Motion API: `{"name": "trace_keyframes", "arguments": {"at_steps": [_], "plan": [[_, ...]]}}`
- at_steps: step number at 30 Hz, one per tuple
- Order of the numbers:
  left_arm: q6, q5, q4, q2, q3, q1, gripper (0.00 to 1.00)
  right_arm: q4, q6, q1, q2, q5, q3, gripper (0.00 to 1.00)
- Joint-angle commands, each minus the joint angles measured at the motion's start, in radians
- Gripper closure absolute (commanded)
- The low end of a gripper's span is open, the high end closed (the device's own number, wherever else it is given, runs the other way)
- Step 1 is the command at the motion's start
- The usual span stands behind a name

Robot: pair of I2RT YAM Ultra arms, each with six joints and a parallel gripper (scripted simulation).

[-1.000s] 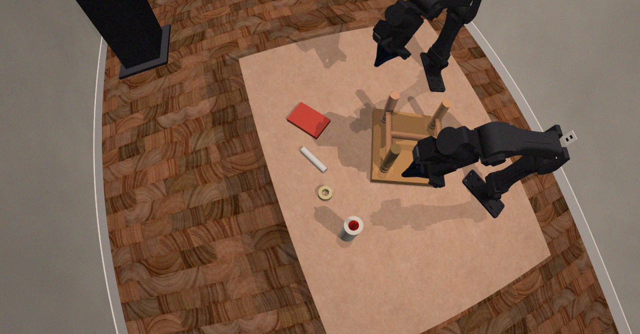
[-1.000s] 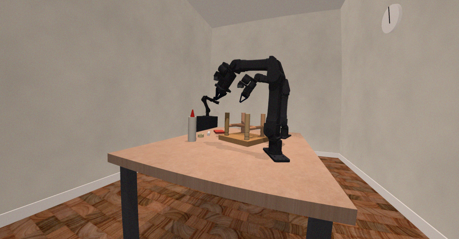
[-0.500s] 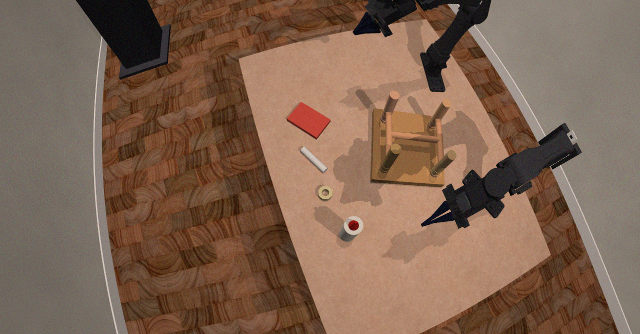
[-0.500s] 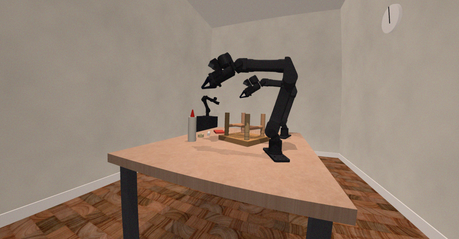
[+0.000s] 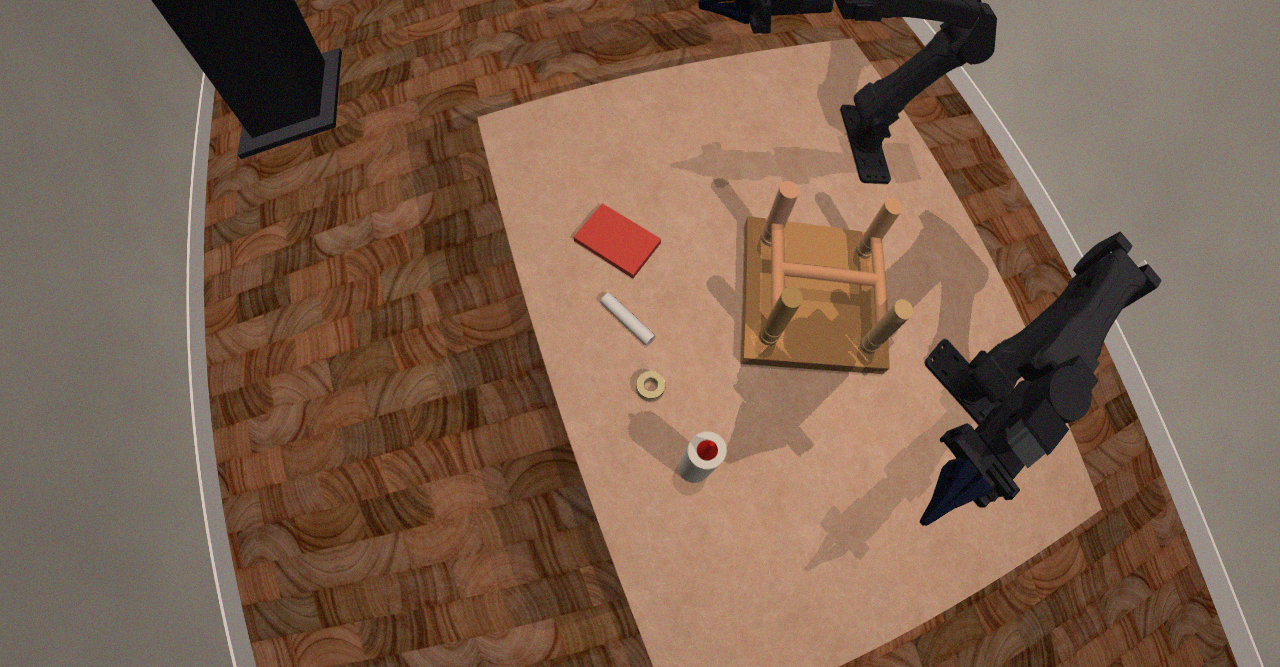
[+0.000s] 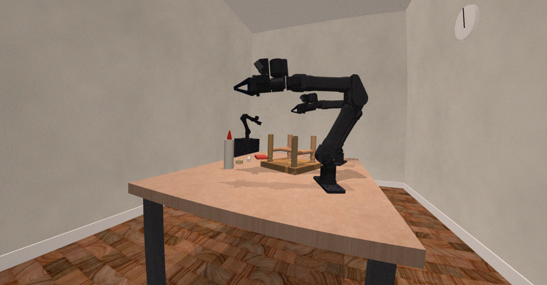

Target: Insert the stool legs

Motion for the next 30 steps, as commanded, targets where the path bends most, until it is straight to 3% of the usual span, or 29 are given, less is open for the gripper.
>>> {"name": "trace_keyframes", "arguments": {"at_steps": [1,30], "plan": [[-0.001,0.008,0.118,-0.047,-0.033,0.042,1.0,0.162,0.003,-0.036,-0.052,-0.008,-0.034,1.0],[-0.006,-0.004,0.091,-0.064,-0.001,0.066,1.0,0.202,0.004,-0.064,-0.048,0.006,-0.002,1.0]]}}
